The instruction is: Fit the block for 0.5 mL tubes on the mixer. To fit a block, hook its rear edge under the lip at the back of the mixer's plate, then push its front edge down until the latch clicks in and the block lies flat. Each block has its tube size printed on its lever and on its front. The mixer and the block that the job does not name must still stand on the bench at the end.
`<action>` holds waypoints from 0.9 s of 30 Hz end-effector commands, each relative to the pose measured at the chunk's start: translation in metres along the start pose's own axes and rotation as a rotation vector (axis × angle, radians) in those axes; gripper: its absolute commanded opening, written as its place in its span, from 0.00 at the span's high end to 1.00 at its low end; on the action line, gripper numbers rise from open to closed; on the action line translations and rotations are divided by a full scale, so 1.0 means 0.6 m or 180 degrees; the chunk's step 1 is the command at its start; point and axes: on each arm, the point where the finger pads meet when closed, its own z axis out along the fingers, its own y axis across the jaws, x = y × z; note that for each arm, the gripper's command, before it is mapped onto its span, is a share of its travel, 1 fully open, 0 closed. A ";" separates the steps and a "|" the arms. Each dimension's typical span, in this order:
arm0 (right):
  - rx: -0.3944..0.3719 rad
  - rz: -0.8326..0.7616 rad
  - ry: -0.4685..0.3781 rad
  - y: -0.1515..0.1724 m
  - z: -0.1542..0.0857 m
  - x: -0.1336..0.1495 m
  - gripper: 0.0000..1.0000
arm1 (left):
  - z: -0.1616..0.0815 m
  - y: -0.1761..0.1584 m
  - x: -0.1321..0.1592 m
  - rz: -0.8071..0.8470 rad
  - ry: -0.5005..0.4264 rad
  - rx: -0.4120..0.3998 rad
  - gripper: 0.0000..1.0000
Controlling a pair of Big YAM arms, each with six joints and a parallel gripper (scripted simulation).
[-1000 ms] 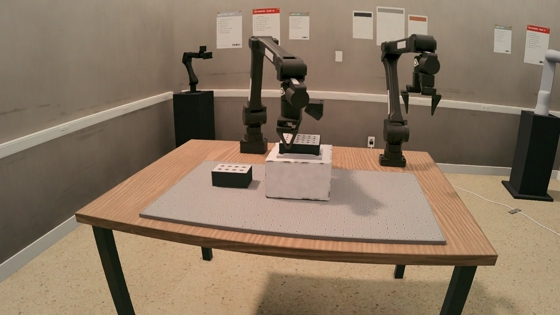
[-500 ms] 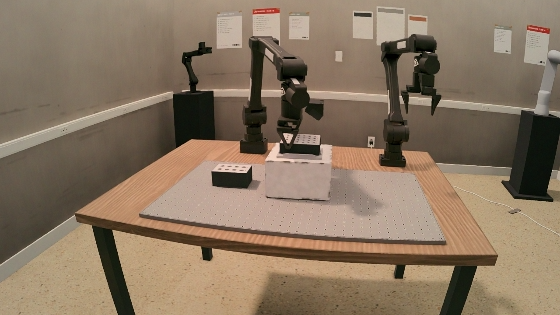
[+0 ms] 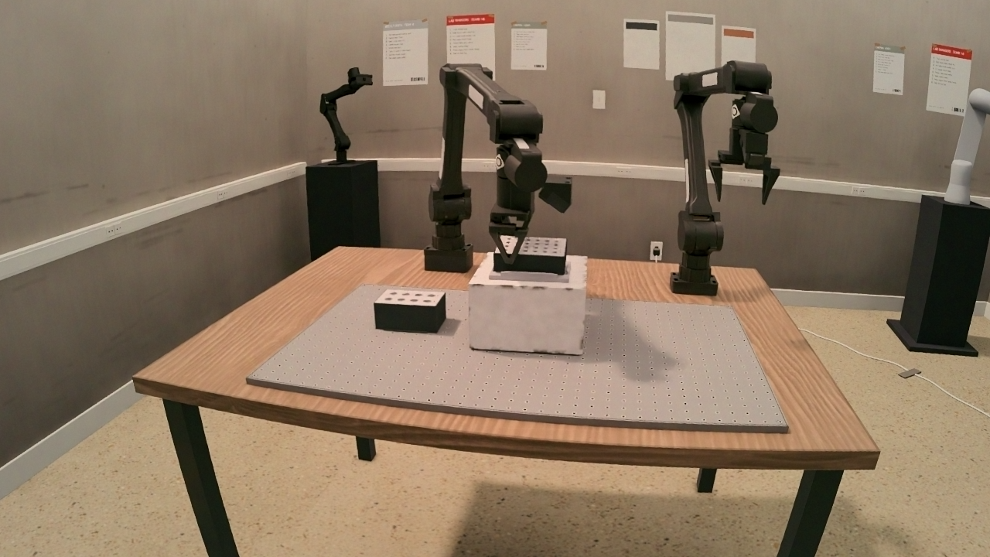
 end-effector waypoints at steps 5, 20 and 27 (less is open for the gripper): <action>0.0454 -0.0018 -0.0232 -0.027 -0.129 -0.009 1.00 | -0.020 -0.006 -0.007 0.0013 -0.0067 -0.0015 0.00; 0.0454 -0.0020 -0.0231 -0.027 -0.128 -0.010 1.00 | -0.036 -0.004 -0.017 0.0015 -0.0147 -0.0025 0.00; 0.0454 -0.0021 -0.0231 -0.028 -0.127 -0.011 1.00 | -0.039 -0.004 -0.019 0.0015 -0.0165 -0.0026 0.00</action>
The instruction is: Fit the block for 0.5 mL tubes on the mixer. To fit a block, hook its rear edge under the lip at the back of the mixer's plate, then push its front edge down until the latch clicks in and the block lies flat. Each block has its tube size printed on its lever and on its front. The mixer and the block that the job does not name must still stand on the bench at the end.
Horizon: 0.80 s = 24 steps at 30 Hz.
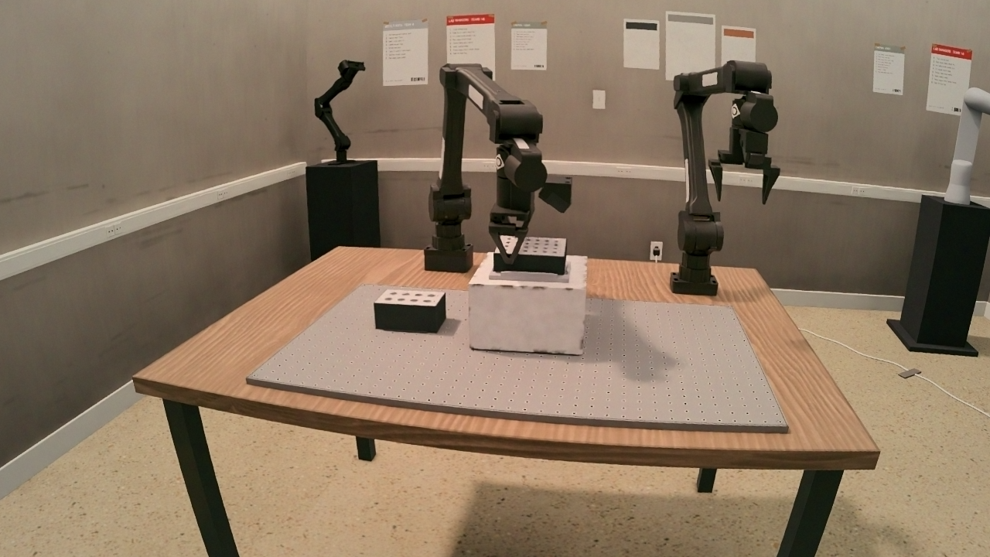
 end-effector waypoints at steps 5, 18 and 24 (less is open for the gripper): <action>0.0454 -0.0023 -0.0230 -0.027 -0.127 -0.011 1.00 | -0.029 -0.005 -0.015 0.0015 -0.0117 -0.0020 0.00; 0.0453 -0.0025 -0.0229 -0.028 -0.126 -0.012 1.00 | -0.002 -0.007 -0.001 0.0018 0.0014 -0.0001 0.00; 0.0453 -0.0026 -0.0229 -0.028 -0.126 -0.013 1.00 | 0.001 -0.007 0.000 0.0018 0.0026 0.0001 0.00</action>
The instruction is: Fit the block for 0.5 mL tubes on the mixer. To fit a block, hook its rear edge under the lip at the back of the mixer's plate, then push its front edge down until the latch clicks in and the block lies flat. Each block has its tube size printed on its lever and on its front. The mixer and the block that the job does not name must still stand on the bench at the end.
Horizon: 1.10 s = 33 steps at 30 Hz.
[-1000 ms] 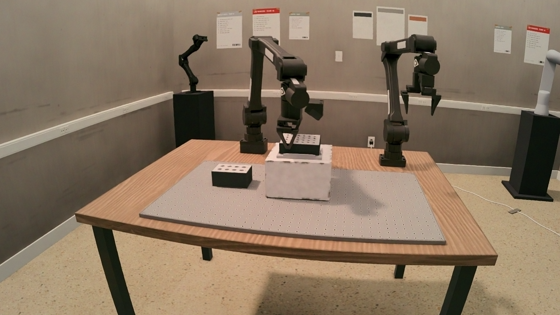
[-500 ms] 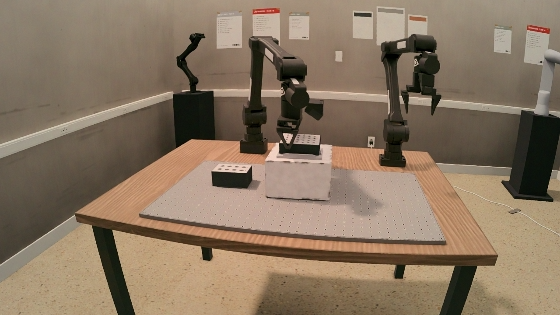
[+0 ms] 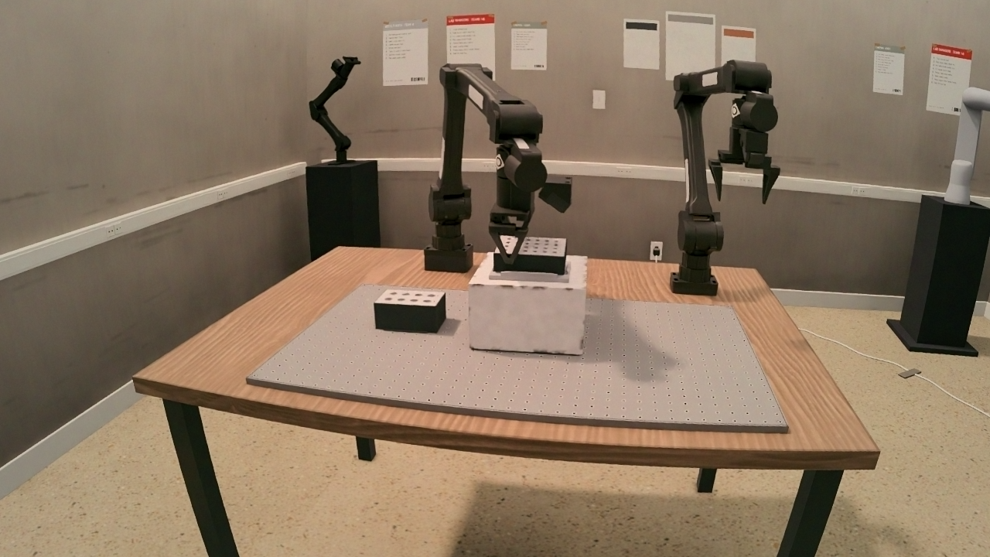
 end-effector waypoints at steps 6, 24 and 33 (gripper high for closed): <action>0.0453 -0.0027 -0.0229 -0.028 -0.125 -0.014 1.00 | 0.004 -0.007 0.001 0.0017 0.0040 0.0003 0.00; 0.0386 -0.0026 -0.0197 -0.035 -0.089 -0.016 1.00 | -0.029 -0.004 -0.018 0.0015 -0.0128 -0.0017 0.00; 0.0246 -0.0019 -0.0131 -0.031 -0.049 -0.013 1.00 | -0.033 -0.004 -0.021 0.0015 -0.0151 -0.0020 0.00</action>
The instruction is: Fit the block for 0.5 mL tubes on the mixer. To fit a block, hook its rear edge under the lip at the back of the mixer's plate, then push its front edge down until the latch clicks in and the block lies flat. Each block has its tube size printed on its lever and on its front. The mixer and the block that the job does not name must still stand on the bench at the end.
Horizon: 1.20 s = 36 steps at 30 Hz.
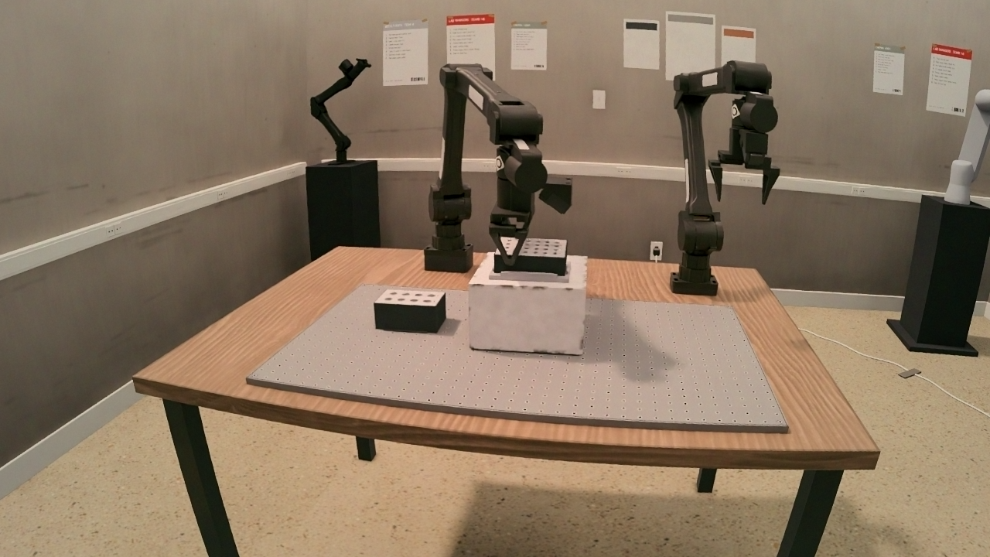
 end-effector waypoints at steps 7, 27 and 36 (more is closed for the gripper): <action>0.0196 0.0012 -0.0063 -0.040 -0.056 -0.005 1.00 | -0.031 -0.004 -0.021 0.0015 -0.0141 -0.0018 0.00; 0.0333 0.0085 -0.0080 -0.045 -0.057 -0.003 1.00 | 0.003 -0.007 -0.004 0.0018 0.0018 0.0005 0.00; 0.0347 0.0095 -0.0076 -0.045 -0.058 -0.002 1.00 | -0.001 -0.006 -0.007 0.0018 -0.0005 0.0002 0.00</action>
